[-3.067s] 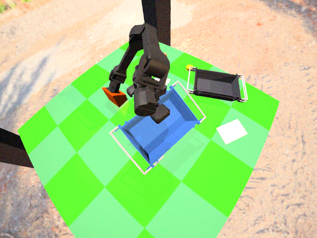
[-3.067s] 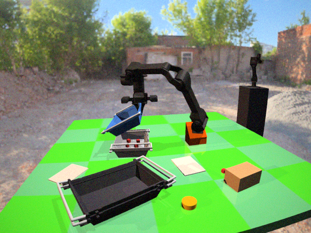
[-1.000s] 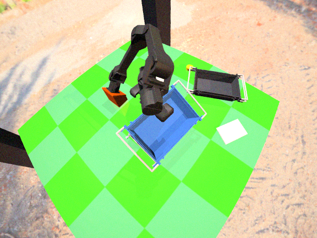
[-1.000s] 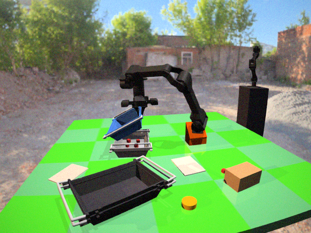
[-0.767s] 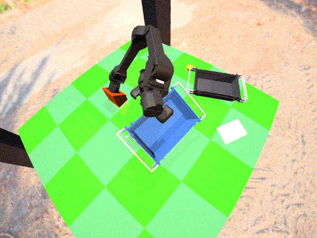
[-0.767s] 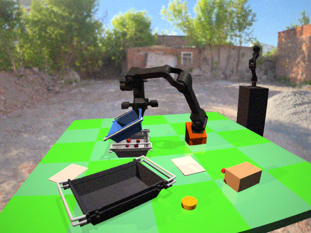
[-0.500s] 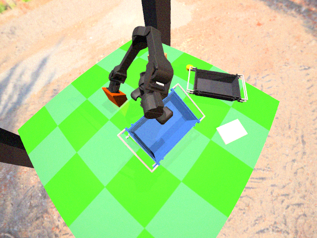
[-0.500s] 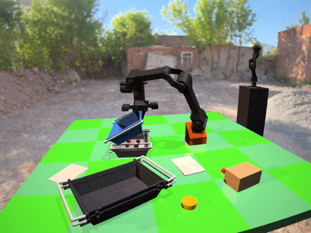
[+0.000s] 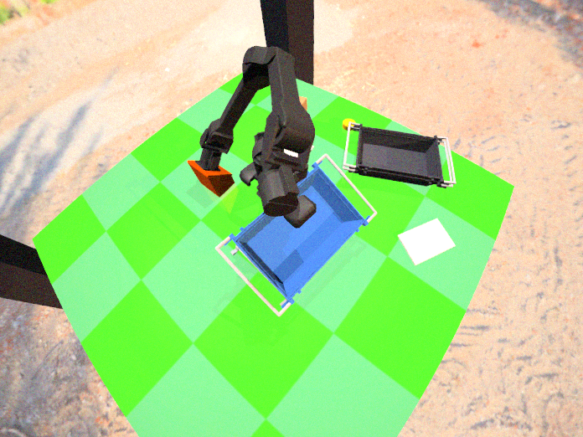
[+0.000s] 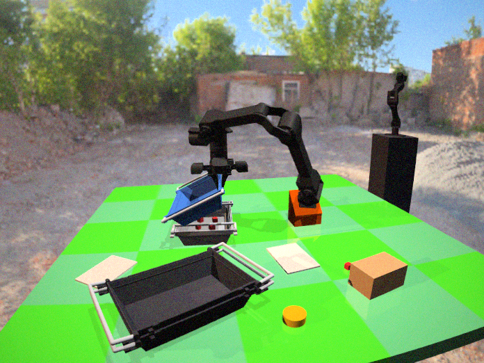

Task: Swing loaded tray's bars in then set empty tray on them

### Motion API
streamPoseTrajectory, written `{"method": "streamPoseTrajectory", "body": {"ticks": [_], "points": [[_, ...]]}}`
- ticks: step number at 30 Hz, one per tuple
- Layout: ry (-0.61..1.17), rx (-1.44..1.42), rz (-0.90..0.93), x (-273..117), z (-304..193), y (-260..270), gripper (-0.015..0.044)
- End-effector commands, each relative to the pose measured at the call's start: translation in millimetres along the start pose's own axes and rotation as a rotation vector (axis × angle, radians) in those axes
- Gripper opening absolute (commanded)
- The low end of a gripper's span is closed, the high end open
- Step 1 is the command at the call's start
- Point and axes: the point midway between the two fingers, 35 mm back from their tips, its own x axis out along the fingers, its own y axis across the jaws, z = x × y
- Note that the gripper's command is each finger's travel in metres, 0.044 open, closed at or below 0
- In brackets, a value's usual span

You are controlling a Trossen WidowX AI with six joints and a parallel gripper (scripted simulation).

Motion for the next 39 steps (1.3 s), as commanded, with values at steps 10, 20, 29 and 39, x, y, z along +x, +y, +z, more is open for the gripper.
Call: {"method": "streamPoseTrajectory", "body": {"ticks": [10,20,29,39], "points": [[0.005,-0.001,-0.005,9.8,1.4,8.1,0.0],[0.004,-0.001,-0.005,17.7,1.5,12.7,0.0],[0.004,-0.001,-0.005,25.5,1.6,16.6,0.0],[0.004,-0.001,-0.005,30.0,1.7,18.4,0.0]]}}
